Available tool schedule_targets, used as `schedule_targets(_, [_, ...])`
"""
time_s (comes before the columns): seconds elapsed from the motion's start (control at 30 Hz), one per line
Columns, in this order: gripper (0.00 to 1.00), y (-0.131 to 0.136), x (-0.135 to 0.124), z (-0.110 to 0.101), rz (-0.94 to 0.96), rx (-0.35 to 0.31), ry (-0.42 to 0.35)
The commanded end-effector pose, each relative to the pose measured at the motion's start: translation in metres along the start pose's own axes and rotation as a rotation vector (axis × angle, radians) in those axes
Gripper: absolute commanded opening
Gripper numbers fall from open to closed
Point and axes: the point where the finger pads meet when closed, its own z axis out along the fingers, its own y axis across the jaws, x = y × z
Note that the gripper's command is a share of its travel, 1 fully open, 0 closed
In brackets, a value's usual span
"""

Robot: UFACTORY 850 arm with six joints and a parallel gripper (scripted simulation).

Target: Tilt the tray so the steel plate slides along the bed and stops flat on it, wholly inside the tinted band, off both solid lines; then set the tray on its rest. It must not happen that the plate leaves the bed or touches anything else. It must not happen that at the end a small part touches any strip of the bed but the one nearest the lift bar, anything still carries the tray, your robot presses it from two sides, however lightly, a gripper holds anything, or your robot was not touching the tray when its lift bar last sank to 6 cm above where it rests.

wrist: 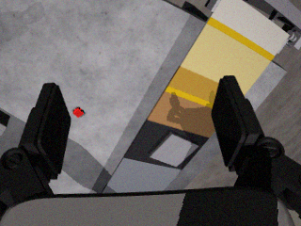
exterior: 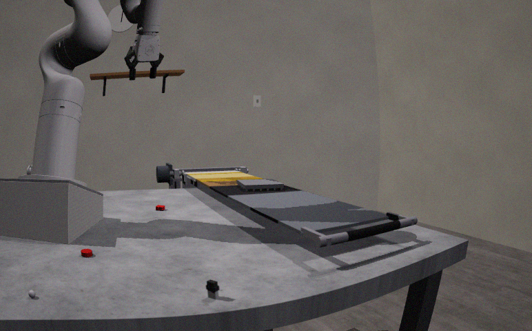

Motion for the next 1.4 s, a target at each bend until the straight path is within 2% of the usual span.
schedule_targets(0.0, [1.0, 0.001, 0.0, -0.001, 0.0, -0.002, 0.001])
schedule_targets(0.63, [1.0, 0.004, -0.002, 0.0, 0.01, -0.002, -0.003])
schedule_targets(0.8, [1.0, 0.039, -0.035, 0.007, 0.133, -0.003, -0.04])
schedule_targets(1.1, [1.0, 0.039, -0.035, 0.007, 0.133, -0.003, -0.04])
schedule_targets(1.17, [1.0, 0.072, -0.075, 0.014, 0.258, -0.005, -0.074])
schedule_targets(1.37, [1.0, 0.085, -0.094, 0.017, 0.312, -0.006, -0.088])
